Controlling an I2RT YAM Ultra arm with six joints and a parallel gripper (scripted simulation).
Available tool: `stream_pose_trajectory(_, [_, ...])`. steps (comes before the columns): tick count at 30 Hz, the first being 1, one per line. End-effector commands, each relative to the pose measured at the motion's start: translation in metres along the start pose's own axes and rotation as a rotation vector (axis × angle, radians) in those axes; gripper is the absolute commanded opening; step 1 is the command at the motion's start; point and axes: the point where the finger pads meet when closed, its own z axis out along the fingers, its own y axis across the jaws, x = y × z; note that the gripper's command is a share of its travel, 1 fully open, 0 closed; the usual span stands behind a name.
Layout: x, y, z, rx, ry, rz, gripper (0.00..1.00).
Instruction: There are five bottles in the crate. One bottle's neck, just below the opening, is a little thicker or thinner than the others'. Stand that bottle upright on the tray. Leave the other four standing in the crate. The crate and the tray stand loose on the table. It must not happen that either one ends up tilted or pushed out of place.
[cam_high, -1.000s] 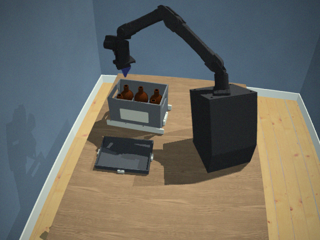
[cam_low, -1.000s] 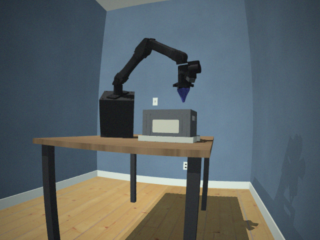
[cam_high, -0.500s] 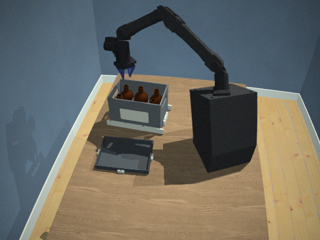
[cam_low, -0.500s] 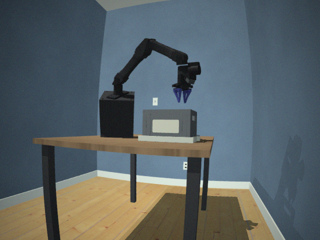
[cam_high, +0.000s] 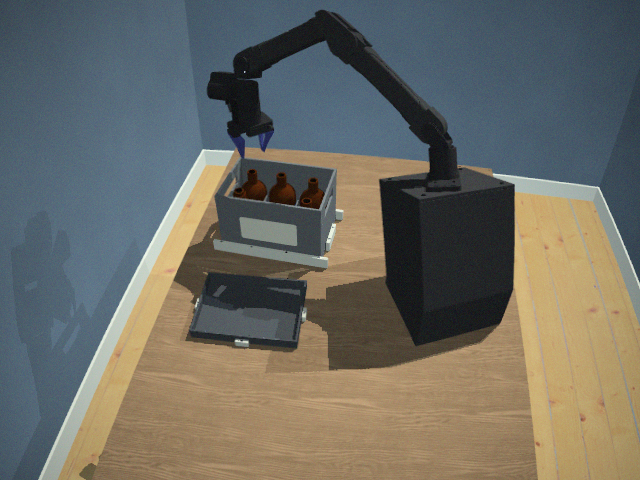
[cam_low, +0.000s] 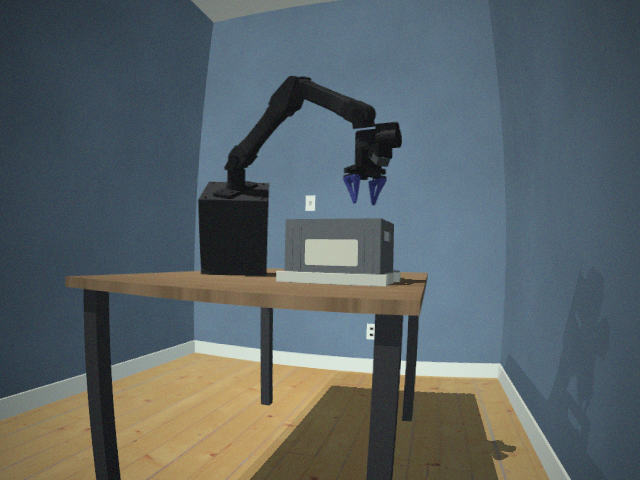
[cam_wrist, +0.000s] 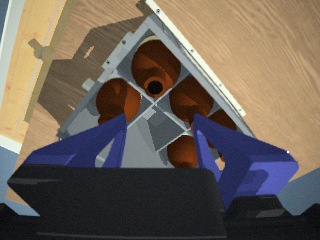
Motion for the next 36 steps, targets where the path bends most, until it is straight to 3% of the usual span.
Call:
stream_pose_trajectory(1, [-0.011, 0.008, -0.027, -0.032, -0.05, -0.003, 0.61])
stream_pose_trajectory(26, [-0.013, 0.01, -0.026, -0.037, -0.057, -0.001, 0.61])
stream_pose_trajectory(33, [-0.01, 0.014, -0.009, -0.029, -0.046, -0.009, 0.61])
stream_pose_trajectory(36, [-0.011, 0.014, -0.009, -0.033, -0.05, -0.007, 0.61])
